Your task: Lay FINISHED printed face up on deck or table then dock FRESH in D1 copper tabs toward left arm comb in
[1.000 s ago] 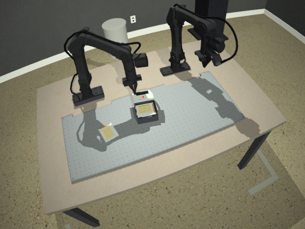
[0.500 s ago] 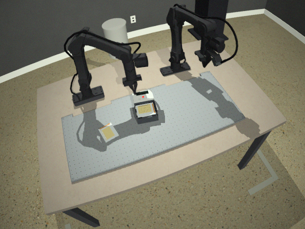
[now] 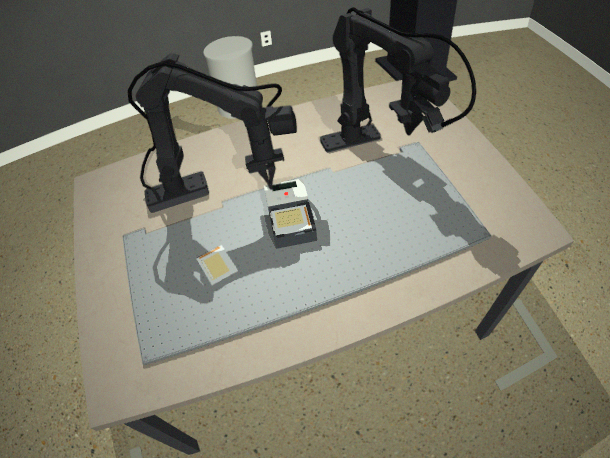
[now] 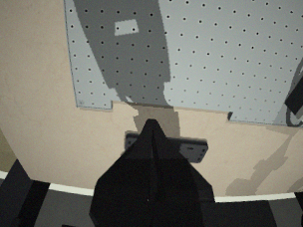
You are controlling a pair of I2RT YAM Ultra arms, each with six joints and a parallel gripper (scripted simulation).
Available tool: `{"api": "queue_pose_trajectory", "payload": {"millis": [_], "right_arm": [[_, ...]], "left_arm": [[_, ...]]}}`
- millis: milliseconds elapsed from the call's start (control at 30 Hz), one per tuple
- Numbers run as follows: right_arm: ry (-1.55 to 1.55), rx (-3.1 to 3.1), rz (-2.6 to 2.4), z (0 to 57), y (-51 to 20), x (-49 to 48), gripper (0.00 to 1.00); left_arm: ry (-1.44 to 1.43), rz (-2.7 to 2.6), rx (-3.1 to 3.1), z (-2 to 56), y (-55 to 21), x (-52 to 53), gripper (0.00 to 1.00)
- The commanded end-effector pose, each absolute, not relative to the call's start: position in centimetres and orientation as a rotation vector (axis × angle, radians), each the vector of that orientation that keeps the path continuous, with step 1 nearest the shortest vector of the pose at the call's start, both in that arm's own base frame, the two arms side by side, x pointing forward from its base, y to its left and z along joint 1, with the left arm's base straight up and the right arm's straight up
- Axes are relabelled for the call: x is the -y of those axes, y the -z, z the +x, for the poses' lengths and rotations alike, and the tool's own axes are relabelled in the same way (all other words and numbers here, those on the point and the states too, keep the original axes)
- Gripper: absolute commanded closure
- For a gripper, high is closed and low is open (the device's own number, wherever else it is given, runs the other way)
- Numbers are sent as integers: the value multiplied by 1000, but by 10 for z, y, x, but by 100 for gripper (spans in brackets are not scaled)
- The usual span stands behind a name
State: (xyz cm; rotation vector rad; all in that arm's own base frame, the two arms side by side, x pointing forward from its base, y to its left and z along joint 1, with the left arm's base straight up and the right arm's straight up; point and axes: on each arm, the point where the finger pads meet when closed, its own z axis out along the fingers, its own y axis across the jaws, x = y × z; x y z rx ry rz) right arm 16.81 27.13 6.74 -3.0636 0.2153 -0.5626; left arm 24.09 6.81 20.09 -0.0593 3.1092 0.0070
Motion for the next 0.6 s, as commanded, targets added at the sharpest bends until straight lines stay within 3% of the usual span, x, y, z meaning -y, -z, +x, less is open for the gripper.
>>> {"api": "queue_pose_trajectory", "payload": {"millis": [0, 567], "right_arm": [[573, -184, -3091, 166, -56, -269, 100], [573, -184, -3091, 166, -49, -269, 100]], "left_arm": [[0, -67, -3141, 237, -207, -70, 100], [0, -67, -3141, 237, -207, -70, 100]]}}
